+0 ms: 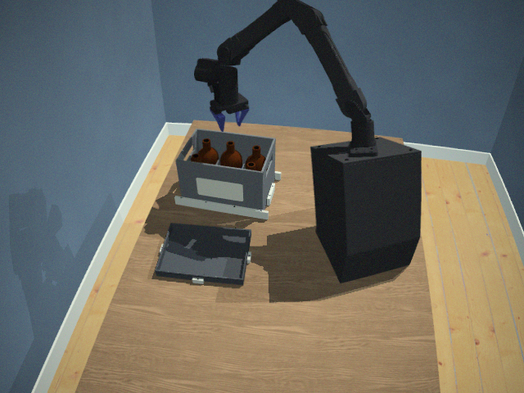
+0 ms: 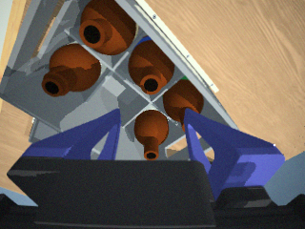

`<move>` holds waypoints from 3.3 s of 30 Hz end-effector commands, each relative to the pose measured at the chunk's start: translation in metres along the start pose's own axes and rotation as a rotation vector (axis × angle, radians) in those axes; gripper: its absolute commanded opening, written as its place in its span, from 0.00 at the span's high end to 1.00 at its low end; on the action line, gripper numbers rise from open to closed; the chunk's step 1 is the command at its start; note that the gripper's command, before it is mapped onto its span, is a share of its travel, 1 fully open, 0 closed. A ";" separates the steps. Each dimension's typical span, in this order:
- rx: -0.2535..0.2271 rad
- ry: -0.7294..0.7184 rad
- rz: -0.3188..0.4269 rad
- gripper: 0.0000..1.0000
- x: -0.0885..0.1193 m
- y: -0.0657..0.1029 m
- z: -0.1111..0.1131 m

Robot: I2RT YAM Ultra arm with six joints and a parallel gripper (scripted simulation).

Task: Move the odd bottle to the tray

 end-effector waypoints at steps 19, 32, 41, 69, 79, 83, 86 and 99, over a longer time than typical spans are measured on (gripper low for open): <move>-0.030 -0.001 -0.036 1.00 -0.008 0.021 0.009; -0.030 -0.001 -0.036 1.00 -0.008 0.021 0.009; -0.030 -0.001 -0.036 1.00 -0.008 0.021 0.009; -0.031 -0.004 -0.027 1.00 0.073 0.012 0.058; -0.031 -0.004 -0.027 1.00 0.073 0.012 0.058; -0.031 -0.004 -0.027 1.00 0.073 0.012 0.058; -0.031 -0.004 -0.027 1.00 0.073 0.012 0.058; -0.030 0.001 -0.026 0.39 0.073 0.016 0.057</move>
Point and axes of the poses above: the point where the finger pads meet when closed, its own y axis back along the fingers, its own z axis across the jaws, x = y × z, the point moved 1 cm from there along y, back along the fingers, and after that the axes turned 10 degrees about -y, right-handed, at the moved point
